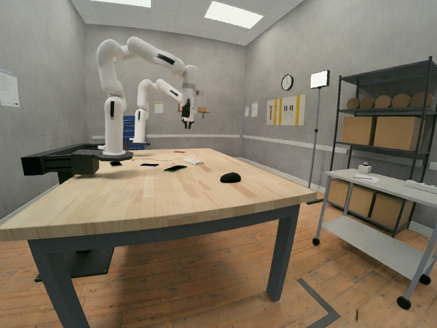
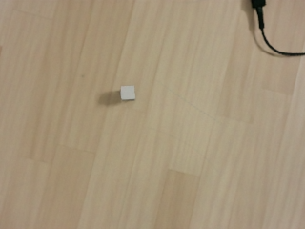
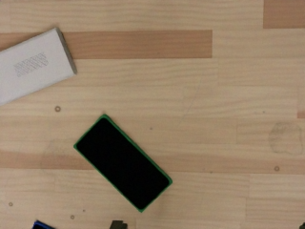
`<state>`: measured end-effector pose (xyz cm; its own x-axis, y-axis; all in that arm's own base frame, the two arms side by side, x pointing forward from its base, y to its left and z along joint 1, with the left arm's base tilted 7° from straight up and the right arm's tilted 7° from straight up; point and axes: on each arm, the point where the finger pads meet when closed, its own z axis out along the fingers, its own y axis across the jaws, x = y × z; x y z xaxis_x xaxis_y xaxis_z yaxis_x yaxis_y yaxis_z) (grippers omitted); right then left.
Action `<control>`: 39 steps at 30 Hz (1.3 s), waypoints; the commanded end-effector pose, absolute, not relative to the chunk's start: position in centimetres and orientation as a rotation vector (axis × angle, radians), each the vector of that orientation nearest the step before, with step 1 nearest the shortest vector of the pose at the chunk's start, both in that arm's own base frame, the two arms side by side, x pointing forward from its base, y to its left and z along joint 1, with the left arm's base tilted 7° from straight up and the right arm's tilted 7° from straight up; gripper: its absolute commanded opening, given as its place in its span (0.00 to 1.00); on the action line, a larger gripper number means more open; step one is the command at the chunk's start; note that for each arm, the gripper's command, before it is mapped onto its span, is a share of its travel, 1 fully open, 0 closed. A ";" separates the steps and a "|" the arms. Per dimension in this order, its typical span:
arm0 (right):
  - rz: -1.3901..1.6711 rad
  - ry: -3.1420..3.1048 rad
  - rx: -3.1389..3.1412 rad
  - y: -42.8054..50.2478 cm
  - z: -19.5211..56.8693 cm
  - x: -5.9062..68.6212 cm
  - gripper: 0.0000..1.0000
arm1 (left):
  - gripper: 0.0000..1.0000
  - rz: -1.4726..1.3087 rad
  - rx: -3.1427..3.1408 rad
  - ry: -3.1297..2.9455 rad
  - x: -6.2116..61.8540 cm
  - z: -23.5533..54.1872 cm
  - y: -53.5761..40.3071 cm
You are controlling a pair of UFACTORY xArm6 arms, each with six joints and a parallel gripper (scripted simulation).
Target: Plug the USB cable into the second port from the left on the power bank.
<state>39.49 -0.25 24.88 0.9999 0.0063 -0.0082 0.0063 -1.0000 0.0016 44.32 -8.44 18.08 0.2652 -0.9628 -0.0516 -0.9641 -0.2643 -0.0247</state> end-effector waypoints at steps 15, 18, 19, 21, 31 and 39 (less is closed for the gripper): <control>0.015 0.001 3.143 -0.1 25.4 40.0 1.00 | 0.32 0.012 -2.834 1.250 43.3 20.9 -5.2; 0.015 0.001 3.143 -0.1 25.4 40.0 1.00 | 0.32 0.017 -2.859 1.199 43.1 21.0 -5.0; 0.015 0.001 3.143 -0.1 25.4 40.0 1.00 | 0.32 0.012 -2.858 1.200 43.1 21.1 -4.9; 0.015 0.001 3.143 -0.1 25.4 40.0 1.00 | 0.32 0.009 -2.883 1.141 43.0 21.4 -4.6; 0.015 0.001 3.143 -0.1 25.4 40.0 1.00 | 0.32 0.000 -3.024 0.747 42.1 22.8 -2.8; 0.015 0.001 3.143 -0.1 25.4 40.0 1.00 | 0.32 -0.003 -3.074 0.531 41.5 23.5 -2.0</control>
<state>39.93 -0.07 25.19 1.0000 0.0002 0.0044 0.0002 -1.0000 -0.0019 41.68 -2.42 22.91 0.9153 -0.4026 -0.0088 -0.4027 -0.9151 -0.0192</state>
